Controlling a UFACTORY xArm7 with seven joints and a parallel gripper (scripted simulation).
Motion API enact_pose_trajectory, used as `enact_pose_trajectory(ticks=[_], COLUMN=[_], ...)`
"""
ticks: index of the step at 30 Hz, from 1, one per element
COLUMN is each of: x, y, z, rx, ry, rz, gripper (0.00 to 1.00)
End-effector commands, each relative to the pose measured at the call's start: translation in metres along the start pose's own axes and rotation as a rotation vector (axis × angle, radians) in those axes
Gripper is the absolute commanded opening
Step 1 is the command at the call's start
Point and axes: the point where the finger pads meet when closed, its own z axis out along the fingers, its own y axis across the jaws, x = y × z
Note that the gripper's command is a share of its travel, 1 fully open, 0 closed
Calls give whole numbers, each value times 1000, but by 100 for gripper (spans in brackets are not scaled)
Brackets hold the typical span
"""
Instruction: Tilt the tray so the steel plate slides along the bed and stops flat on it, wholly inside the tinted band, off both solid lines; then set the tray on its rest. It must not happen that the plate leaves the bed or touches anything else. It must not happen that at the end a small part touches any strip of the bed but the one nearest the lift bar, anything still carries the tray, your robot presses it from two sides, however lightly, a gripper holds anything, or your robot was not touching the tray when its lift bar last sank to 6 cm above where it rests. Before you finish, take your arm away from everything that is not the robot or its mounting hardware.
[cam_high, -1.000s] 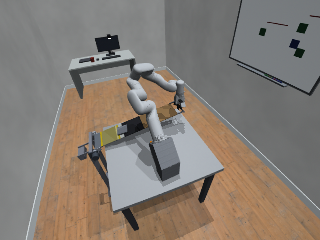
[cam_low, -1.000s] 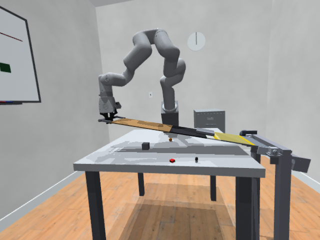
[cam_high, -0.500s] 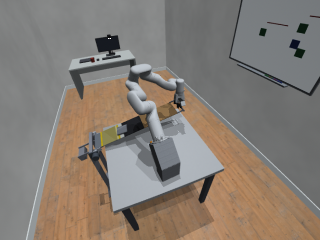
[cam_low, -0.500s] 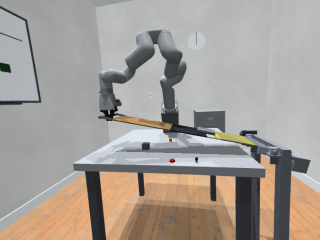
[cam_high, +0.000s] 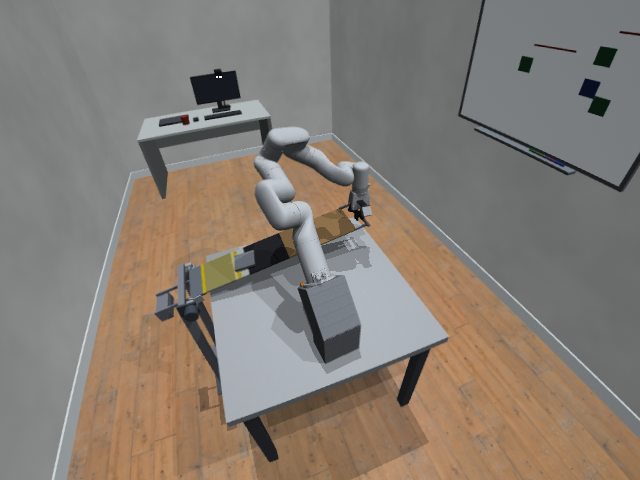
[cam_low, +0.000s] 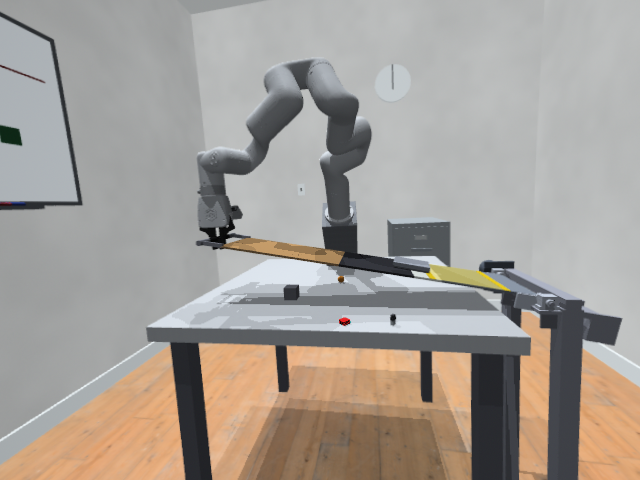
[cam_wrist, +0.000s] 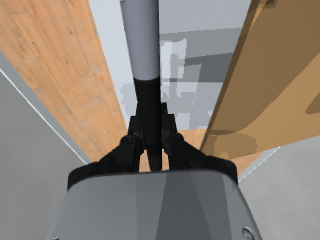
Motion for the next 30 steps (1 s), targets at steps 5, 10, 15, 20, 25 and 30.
enact_pose_trajectory(ticks=[5,10,15,20,25,30], x=[1,1,1,1,1,1], y=[6,11,-2,-3,-3,-3], z=[-43,-62,-6,2,2,2], rx=[3,3,3,3,3,3], ry=[0,0,0,0,0,0], rz=[2,2,2,2,2,2], gripper=[0,0,0,0,0,0])
